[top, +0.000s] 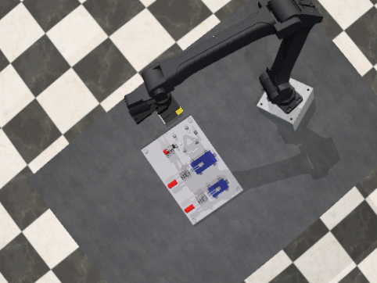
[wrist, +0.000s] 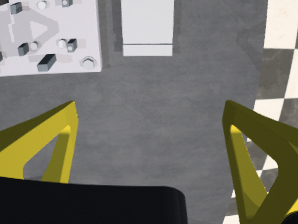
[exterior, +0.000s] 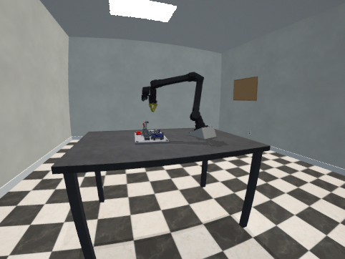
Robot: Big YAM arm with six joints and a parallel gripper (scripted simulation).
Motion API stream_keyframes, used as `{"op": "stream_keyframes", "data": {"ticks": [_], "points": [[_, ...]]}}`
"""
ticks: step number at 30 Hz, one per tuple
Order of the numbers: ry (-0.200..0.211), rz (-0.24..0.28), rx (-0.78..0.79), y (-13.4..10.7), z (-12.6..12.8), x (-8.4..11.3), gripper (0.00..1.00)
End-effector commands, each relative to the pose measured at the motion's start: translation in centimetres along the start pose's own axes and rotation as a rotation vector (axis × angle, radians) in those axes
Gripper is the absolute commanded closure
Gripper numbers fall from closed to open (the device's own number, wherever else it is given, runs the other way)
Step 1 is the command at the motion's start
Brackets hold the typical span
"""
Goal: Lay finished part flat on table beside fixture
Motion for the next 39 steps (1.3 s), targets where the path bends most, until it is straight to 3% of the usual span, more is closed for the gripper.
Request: {"op": "stream_keyframes", "data": {"ticks": [1,8,39], "points": [[-0.016,-0.053,-0.025,1.0,-0.7,3.4,0.15],[-0.018,-0.060,-0.028,0.8,-0.8,4.6,0.15],[-0.011,-0.037,-0.028,1.0,-0.8,3.8,0.15]]}}
Point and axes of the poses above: the point where the finger pads meet when closed, its own x axis back along the fingers, its own z axis across the jaws, y = z × x, the point moved 6 cm from there along x, back along the fingers, and after that the axes turned 5 degrees about x, right-handed, at the moved point
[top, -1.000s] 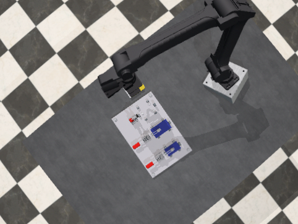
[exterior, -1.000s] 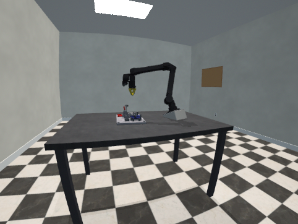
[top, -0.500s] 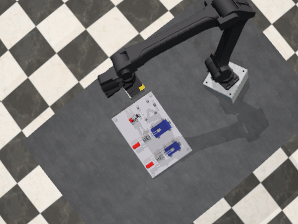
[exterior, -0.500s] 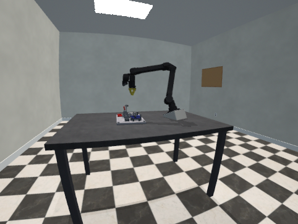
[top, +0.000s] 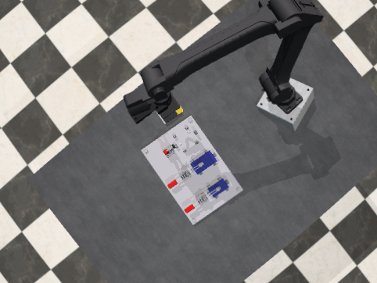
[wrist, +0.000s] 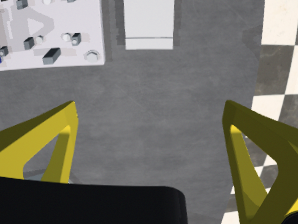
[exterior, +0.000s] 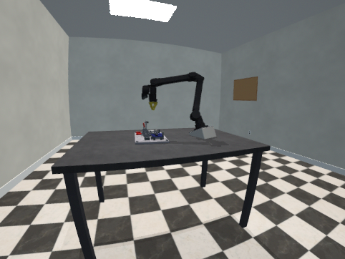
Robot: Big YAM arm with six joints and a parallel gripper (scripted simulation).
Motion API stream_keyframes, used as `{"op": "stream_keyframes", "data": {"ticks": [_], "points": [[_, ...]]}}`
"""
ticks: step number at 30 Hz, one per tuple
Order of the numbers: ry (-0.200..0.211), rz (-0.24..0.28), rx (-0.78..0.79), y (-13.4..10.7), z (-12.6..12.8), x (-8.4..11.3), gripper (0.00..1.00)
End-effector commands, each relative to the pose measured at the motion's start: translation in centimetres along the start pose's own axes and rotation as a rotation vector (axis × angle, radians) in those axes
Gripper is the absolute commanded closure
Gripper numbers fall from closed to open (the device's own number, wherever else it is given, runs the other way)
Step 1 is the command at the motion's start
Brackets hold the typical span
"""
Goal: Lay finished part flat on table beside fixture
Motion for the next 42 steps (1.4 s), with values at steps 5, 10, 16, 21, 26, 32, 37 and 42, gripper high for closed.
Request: {"op": "stream_keyframes", "data": {"ticks": [5,10,16,21,26,32,37,42], "points": [[-0.014,-0.043,-0.022,1.0,-0.9,2.2,0.15],[-0.013,-0.039,-0.022,1.0,-0.9,2.1,0.15],[-0.012,-0.034,-0.021,1.0,-0.8,1.7,0.15],[-0.010,-0.028,-0.020,1.0,-0.8,1.5,0.15],[-0.009,-0.025,-0.020,1.0,-0.7,1.3,0.15],[-0.007,-0.018,-0.019,1.0,-0.7,1.0,0.15],[-0.006,-0.014,-0.018,0.9,-0.6,0.7,0.15],[-0.006,-0.011,-0.018,0.9,-0.6,0.6,0.15]]}}
Point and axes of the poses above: the point where the finger pads meet when closed, its own x axis back along the fingers, its own z axis across the jaws, y = z × x, the point moved 6 cm from there along x, back along the fingers, and after that the axes turned 5 degrees about x, right-handed, at the moved point
